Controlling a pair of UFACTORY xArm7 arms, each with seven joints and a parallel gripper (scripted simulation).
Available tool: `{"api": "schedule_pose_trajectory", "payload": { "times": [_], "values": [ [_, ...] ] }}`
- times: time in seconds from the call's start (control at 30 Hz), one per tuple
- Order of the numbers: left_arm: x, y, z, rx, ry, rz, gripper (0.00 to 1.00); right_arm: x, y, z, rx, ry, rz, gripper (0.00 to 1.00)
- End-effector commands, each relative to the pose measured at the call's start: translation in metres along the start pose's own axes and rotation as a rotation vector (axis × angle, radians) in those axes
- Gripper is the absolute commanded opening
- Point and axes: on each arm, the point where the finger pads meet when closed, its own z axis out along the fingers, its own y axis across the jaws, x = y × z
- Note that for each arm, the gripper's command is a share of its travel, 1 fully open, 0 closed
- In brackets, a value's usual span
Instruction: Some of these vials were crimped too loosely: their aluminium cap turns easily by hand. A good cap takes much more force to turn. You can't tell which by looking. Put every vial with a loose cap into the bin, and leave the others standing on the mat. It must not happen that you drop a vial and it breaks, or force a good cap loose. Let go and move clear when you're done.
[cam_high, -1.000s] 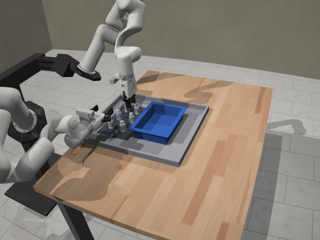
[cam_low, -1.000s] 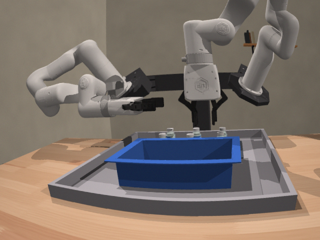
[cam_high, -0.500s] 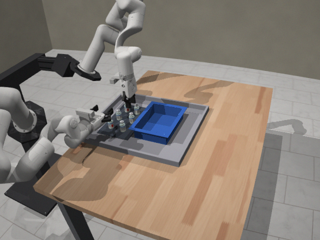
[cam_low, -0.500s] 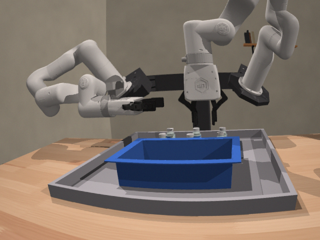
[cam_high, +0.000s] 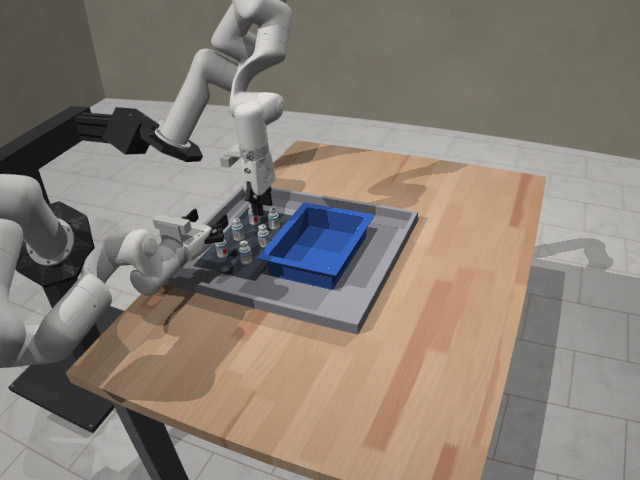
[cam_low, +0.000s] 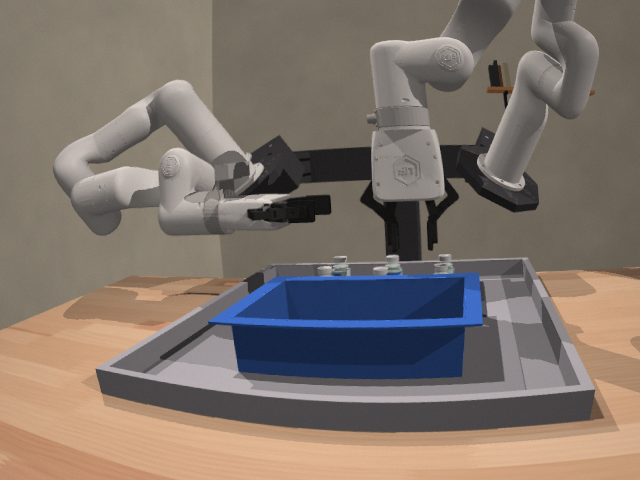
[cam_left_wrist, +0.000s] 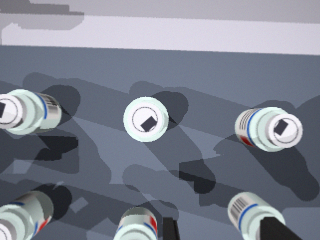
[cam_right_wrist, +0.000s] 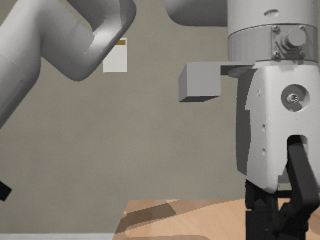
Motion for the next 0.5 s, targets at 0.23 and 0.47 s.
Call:
{"api": "schedule_pose_trajectory", "payload": {
  "times": [0.23, 0.47],
  "values": [
    [-0.006, 0.061, -0.001, 0.003, -0.003, -0.001, 0.50, 0.003, 0.003, 0.062, 0.002, 0.005, -0.003, 1.00],
    [-0.006, 0.058, 0.000, 0.001, -0.001, -0.002, 0.50, 0.004, 0.001, 0.057, 0.005, 0.006, -0.001, 1.00]
  ]
}}
